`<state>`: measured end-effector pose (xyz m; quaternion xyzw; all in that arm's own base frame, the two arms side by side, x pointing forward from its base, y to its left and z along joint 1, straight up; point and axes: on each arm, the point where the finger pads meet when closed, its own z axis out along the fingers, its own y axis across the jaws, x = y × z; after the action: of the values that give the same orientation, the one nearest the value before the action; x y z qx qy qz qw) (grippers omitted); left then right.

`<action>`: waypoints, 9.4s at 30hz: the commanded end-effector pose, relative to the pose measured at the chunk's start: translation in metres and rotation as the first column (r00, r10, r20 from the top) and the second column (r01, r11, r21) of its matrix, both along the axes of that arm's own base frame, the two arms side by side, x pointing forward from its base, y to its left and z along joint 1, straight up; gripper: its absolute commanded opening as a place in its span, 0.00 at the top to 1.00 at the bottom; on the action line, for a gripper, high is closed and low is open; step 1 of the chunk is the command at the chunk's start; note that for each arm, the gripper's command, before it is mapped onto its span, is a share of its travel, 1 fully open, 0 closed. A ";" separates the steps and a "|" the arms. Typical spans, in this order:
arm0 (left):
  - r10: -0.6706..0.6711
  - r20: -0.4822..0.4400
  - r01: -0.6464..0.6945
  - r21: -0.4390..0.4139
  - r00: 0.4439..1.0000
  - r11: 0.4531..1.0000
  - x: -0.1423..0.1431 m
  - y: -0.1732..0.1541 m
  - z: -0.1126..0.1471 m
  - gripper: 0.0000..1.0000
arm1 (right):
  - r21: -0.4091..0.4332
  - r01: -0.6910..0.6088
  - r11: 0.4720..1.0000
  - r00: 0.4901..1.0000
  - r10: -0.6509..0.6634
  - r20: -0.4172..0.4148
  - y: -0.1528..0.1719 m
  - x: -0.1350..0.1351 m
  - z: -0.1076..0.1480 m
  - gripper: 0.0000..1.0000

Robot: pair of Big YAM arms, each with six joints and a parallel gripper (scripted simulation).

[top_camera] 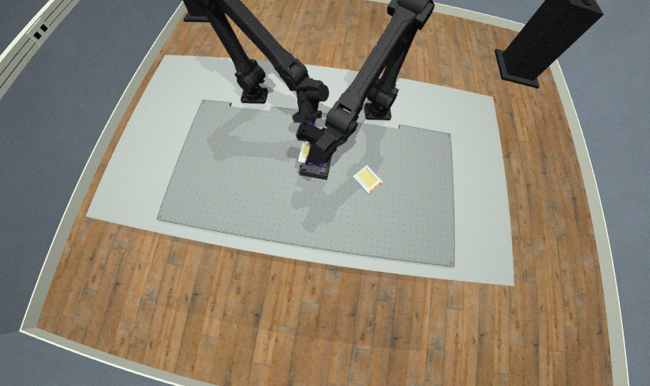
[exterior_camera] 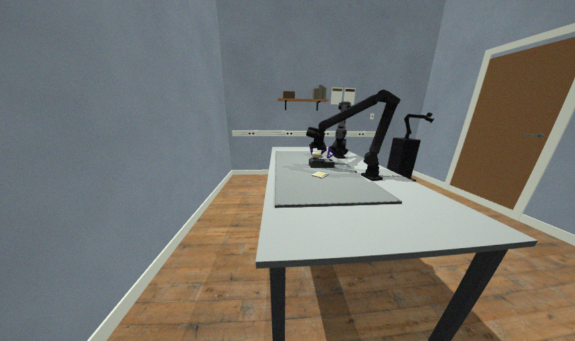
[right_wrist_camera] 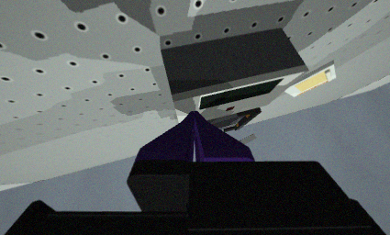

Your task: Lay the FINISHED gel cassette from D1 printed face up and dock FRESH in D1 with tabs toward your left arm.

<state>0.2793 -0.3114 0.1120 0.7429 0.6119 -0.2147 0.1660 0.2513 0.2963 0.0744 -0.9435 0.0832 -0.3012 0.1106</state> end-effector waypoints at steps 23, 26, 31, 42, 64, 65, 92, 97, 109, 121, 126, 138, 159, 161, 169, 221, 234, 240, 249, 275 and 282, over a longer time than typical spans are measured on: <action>0.000 0.023 0.000 -0.018 1.000 1.000 0.005 -0.004 0.006 1.00 | -0.112 -0.005 0.994 0.997 -0.004 -0.080 -0.012 -0.008 -0.026 1.00; 0.000 0.023 0.000 -0.018 1.000 1.000 0.005 -0.004 0.006 1.00 | -0.112 -0.005 0.994 0.997 -0.004 -0.080 -0.011 -0.007 -0.022 1.00; 0.000 0.023 0.000 -0.018 1.000 1.000 0.005 -0.004 0.006 1.00 | -0.112 -0.005 0.994 0.997 -0.004 -0.080 -0.009 -0.006 -0.019 1.00; 0.000 0.023 0.000 -0.018 1.000 1.000 0.005 -0.004 0.006 1.00 | -0.112 -0.005 0.994 0.997 -0.004 -0.080 -0.002 -0.002 -0.007 1.00; 0.000 0.023 0.000 -0.018 1.000 1.000 0.005 -0.004 0.006 1.00 | -0.112 -0.005 0.994 0.997 -0.004 -0.080 0.001 -0.002 0.003 1.00; 0.000 0.023 0.000 -0.018 1.000 1.000 0.005 -0.004 0.006 1.00 | -0.112 -0.005 0.994 0.997 -0.004 -0.080 0.001 -0.002 0.003 1.00; 0.000 0.023 0.000 -0.018 1.000 1.000 0.005 -0.004 0.006 1.00 | -0.090 -0.003 0.996 0.998 -0.003 -0.068 0.004 -0.005 0.011 1.00; 0.000 0.023 0.000 -0.018 1.000 1.000 0.005 -0.004 0.006 1.00 | -0.090 -0.003 0.996 0.998 -0.003 -0.068 0.004 -0.005 0.011 1.00; 0.000 0.023 0.000 -0.018 1.000 1.000 0.005 -0.004 0.006 1.00 | -0.080 -0.007 0.997 0.998 0.002 -0.061 0.005 -0.006 0.015 1.00; 0.000 0.023 0.000 -0.018 1.000 1.000 0.005 -0.004 0.006 1.00 | -0.080 -0.007 0.997 0.998 0.002 -0.061 0.005 -0.006 0.015 1.00; 0.000 0.023 0.000 -0.018 1.000 1.000 0.005 -0.004 0.006 1.00 | -0.067 -0.011 0.998 0.998 0.007 -0.057 0.006 -0.006 0.017 1.00; 0.000 0.023 0.000 -0.018 1.000 1.000 0.005 -0.004 0.006 1.00 | -0.067 -0.011 0.998 0.998 0.007 -0.057 0.007 -0.007 0.019 1.00; 0.000 0.023 0.000 -0.018 1.000 1.000 0.005 -0.004 0.006 1.00 | -0.053 -0.009 0.999 0.999 0.007 -0.049 0.009 -0.006 0.024 1.00; 0.000 0.023 0.000 -0.018 1.000 1.000 0.005 -0.004 0.006 1.00 | -0.047 -0.007 0.999 0.999 0.005 -0.043 0.009 -0.007 0.026 1.00; 0.000 0.023 0.000 -0.018 1.000 1.000 0.005 -0.004 0.006 1.00 | -0.047 -0.007 0.999 0.999 0.005 -0.043 0.009 -0.007 0.029 1.00; 0.000 0.023 0.000 -0.018 1.000 1.000 0.005 -0.004 0.006 1.00 | -0.035 -0.004 0.999 0.999 0.003 -0.033 0.013 -0.008 0.043 1.00; 0.000 0.023 0.000 -0.018 1.000 1.000 0.005 -0.004 0.006 1.00 | -0.028 -0.004 1.000 1.000 0.003 -0.029 0.014 -0.008 0.044 1.00; 0.000 0.023 0.000 -0.018 1.000 1.000 0.005 -0.004 0.006 1.00 | -0.028 -0.004 1.000 1.000 0.003 -0.029 0.016 -0.007 0.048 1.00; 0.000 0.023 0.000 -0.018 1.000 1.000 0.005 -0.004 0.006 1.00 | -0.028 -0.004 1.000 1.000 0.003 -0.029 0.016 -0.007 0.048 1.00; 0.000 0.023 0.000 -0.018 1.000 1.000 0.005 -0.004 0.006 1.00 | -0.031 -0.002 1.000 0.999 0.001 -0.034 0.013 -0.021 0.069 1.00; 0.000 0.023 0.000 -0.018 1.000 1.000 0.005 -0.004 0.006 1.00 | -0.031 -0.002 1.000 0.999 0.001 -0.034 0.012 -0.026 0.074 1.00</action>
<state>0.2793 -0.3114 0.1120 0.7429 0.6119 -0.2147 0.1659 0.2202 0.2877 0.1153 -0.9579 0.0673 -0.2731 0.0578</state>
